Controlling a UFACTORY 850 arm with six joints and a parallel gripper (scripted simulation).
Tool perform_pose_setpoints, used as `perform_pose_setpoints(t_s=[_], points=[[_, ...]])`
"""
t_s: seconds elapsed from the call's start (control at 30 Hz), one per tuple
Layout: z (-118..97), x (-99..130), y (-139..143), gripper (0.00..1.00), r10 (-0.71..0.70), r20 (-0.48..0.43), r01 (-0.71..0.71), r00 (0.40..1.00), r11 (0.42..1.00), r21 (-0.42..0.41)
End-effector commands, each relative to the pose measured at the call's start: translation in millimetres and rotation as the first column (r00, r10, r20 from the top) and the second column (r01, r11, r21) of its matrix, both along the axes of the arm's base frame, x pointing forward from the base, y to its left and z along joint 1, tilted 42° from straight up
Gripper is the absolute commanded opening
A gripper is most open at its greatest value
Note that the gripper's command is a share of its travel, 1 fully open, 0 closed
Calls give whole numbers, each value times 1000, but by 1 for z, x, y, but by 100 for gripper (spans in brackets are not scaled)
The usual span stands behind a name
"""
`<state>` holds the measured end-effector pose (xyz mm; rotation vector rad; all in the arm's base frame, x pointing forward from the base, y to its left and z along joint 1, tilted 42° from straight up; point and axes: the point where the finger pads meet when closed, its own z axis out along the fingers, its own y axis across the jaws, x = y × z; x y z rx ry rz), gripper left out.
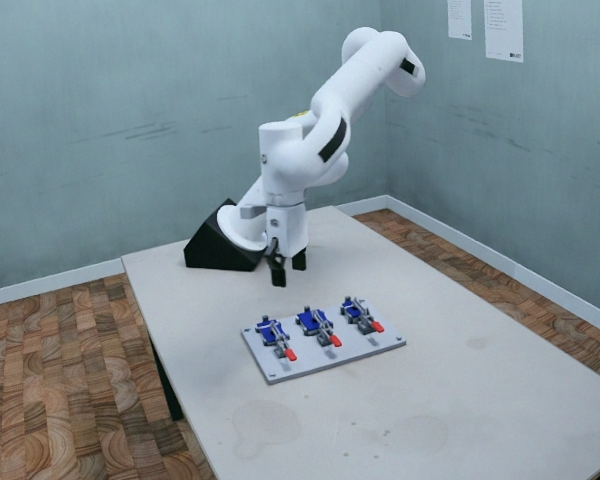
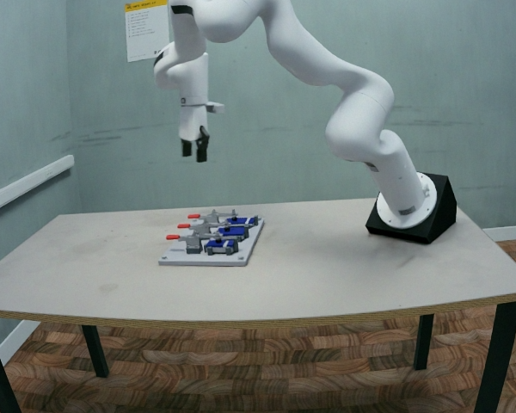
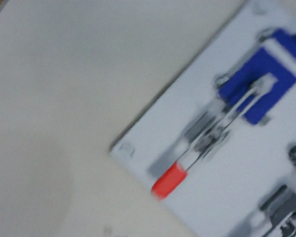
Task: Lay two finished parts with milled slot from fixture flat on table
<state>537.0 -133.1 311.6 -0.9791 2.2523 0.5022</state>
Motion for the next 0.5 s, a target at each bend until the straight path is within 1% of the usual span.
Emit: perform_pose_setpoints(t_s=[0.0, 0.03, 0.07, 0.1, 0.17, 0.3, 0.37, 0.47], points=[[-20, -24, -4, 100, -128, -140, 138, 982, 988, 64], [-27, -34, -4, 100, -173, -191, 191, 966, 978, 84], [-27, -34, -4, 100, -173, -191, 191, 966, 978, 84], [-34, -42, -4, 100, -212, -239, 241, 948, 965, 101], [-34, -42, -4, 100, -212, -239, 241, 948, 965, 101], [-54, -70, -3, 100, -319, -388, 396, 865, 909, 134], [-61, -80, -2, 100, -350, -437, 446, 829, 884, 138], [-67, -89, -1, 100, -375, -483, 493, 791, 859, 140]])
